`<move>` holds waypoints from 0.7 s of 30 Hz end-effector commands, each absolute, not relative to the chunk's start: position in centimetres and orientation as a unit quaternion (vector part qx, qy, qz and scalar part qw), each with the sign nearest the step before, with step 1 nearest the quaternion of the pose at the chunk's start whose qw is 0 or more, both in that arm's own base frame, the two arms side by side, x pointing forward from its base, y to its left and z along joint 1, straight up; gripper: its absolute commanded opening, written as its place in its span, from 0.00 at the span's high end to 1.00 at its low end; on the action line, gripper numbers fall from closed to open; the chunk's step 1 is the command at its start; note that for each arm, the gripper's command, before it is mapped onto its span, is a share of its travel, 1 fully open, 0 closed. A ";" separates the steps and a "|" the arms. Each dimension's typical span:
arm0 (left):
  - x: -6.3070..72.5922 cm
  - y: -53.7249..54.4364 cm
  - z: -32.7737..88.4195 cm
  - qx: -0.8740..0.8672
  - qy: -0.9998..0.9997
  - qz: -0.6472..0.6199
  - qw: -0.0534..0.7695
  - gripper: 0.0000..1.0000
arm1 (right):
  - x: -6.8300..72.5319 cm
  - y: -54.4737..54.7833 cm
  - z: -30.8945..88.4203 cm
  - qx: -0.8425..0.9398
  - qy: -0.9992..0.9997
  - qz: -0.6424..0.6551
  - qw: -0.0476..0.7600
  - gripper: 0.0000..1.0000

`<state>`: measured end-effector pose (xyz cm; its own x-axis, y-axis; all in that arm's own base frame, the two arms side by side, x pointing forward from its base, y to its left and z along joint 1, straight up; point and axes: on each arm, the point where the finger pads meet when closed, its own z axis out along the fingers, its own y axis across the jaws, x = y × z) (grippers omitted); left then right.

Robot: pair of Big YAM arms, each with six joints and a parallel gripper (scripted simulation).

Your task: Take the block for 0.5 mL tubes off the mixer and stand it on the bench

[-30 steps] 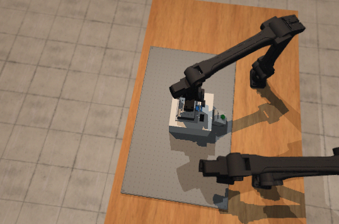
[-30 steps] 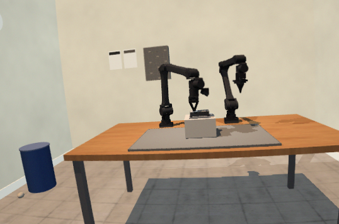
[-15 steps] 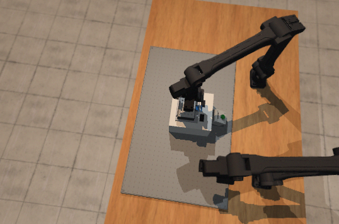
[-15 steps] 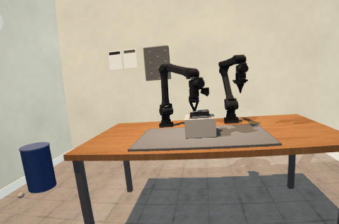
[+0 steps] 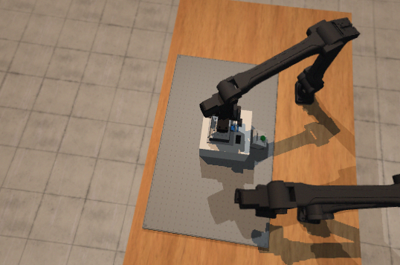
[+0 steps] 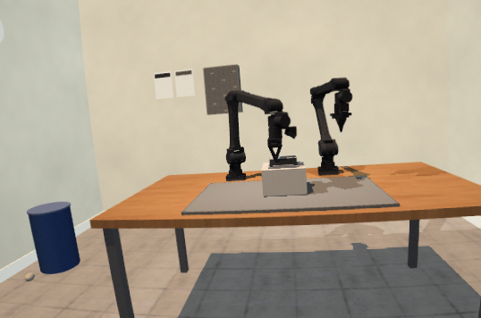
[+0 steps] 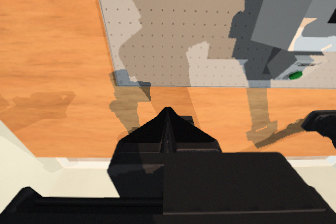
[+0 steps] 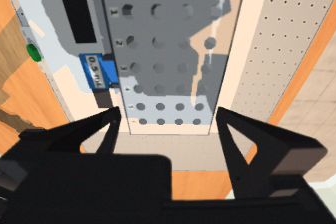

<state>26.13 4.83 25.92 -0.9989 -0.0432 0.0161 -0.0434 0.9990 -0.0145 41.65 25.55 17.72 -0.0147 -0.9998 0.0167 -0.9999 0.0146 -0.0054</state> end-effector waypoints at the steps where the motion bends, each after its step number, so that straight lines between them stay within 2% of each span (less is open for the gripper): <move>1: 27.4 5.4 28.3 0.024 -0.999 0.001 -0.021 1.00 | 42.7 26.8 19.7 0.703 -0.710 0.015 -0.030 0.00; 21: 26.0 5.1 25.9 0.023 -1.000 0.007 0.011 1.00 | 42.2 26.4 19.1 0.703 -0.711 0.014 -0.028 0.00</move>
<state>26.16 4.84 25.97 -0.9990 -0.0432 0.0147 -0.0434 0.9990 -0.0143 41.67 25.57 17.27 -0.0148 -0.9998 0.0138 -0.9998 0.0146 -0.0097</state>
